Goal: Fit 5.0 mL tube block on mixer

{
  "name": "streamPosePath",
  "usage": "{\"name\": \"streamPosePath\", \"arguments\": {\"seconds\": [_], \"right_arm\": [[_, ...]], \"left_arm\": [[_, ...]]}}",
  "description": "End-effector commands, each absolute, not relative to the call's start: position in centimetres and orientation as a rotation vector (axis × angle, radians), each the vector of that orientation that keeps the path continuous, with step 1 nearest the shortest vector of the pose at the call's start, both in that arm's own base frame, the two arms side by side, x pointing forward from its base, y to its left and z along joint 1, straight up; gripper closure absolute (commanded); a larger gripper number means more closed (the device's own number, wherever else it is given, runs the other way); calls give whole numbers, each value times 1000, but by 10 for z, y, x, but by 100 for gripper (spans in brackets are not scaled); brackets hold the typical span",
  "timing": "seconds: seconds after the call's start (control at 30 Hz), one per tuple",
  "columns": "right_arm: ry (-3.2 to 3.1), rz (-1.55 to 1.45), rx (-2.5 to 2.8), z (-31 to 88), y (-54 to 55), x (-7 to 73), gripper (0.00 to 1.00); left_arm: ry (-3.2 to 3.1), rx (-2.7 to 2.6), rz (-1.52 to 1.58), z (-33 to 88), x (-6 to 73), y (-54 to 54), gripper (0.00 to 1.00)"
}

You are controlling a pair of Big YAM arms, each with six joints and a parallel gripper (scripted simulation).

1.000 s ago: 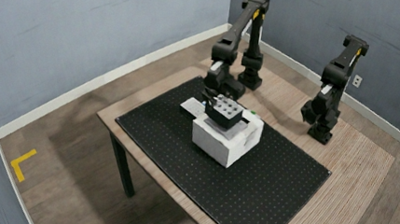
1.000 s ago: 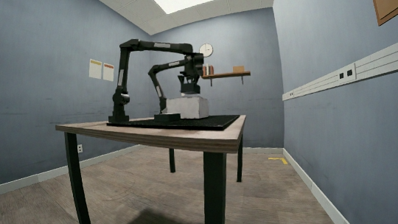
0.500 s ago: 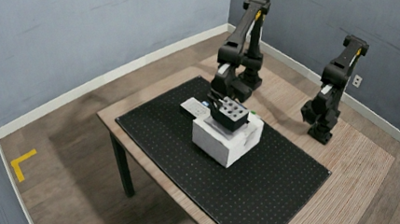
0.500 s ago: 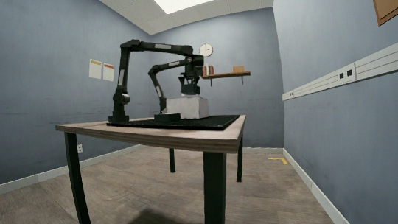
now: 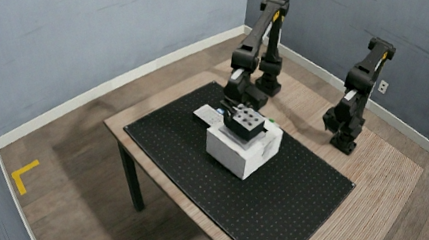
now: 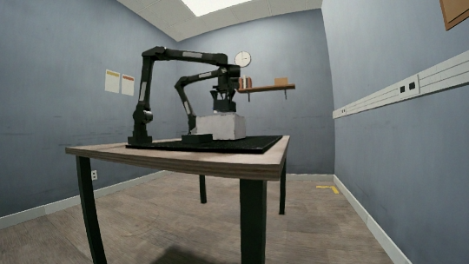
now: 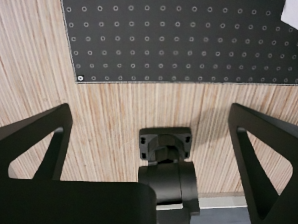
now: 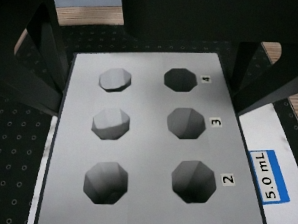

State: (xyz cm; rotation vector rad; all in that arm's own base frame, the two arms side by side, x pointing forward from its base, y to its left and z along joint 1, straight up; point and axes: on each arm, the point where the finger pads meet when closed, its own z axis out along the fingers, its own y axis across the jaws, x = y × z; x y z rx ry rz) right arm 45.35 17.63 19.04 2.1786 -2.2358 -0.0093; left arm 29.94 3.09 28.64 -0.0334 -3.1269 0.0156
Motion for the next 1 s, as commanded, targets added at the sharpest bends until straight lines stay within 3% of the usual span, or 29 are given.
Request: {"name": "streamPosePath", "arguments": {"seconds": [0.0, 0.17, 0.4, 0.97], "right_arm": [[-2332, 87, 2297, 260, 182, 477, 100], [-2333, 88, 2304, 262, 188, 475, 100], [-2212, -143, 2170, 229, 178, 485, 100], [-2234, -122, 2204, 231, 190, 466, 100]], "left_arm": [[-3215, 3, 2, 317, 312, 36, 0], [-3203, 3, 4, 312, 310, 36, 0], [-3176, 3, 10, 301, 305, 35, 0], [-3134, 3, 18, 285, 296, 34, 0]]}}
